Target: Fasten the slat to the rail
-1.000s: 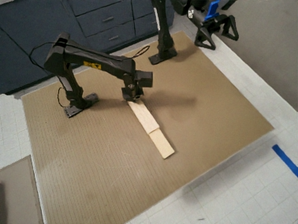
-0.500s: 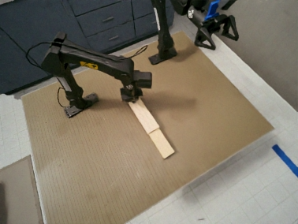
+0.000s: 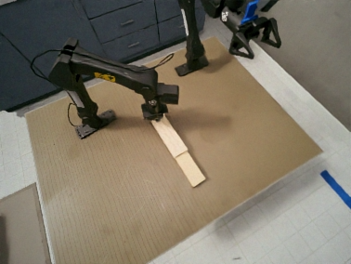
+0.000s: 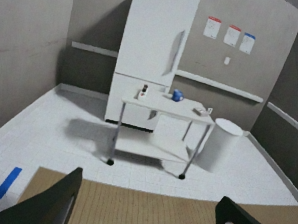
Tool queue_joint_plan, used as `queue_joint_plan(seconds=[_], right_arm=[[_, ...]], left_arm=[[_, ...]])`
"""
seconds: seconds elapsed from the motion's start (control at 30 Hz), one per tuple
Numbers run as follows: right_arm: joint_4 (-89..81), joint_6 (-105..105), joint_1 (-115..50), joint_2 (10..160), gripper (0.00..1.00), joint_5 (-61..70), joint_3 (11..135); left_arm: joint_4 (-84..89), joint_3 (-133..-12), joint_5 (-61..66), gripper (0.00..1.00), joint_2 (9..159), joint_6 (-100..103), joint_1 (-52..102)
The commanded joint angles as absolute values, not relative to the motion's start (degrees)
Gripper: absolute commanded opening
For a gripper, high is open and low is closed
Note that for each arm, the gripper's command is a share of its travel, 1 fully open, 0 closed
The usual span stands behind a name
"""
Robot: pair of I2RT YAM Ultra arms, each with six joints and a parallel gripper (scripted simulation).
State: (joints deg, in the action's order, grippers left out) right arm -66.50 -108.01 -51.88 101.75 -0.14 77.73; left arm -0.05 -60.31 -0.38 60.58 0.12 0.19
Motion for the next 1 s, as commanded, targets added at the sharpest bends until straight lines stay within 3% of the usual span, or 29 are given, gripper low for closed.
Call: queue_joint_plan(seconds=[0.0, 0.97], right_arm=[[-67.09, -108.12, -51.59, 101.03, 0.12, 0.0, 78.74], [-67.78, -104.51, -55.17, 100.43, 0.12, 0.02, 79.27]], left_arm=[[-0.27, -60.3, -0.01, 1.0, 59.88, 0.0, 0.01], [-0.27, -60.3, -0.01, 1.0, 59.88, 0.0, 0.01]])
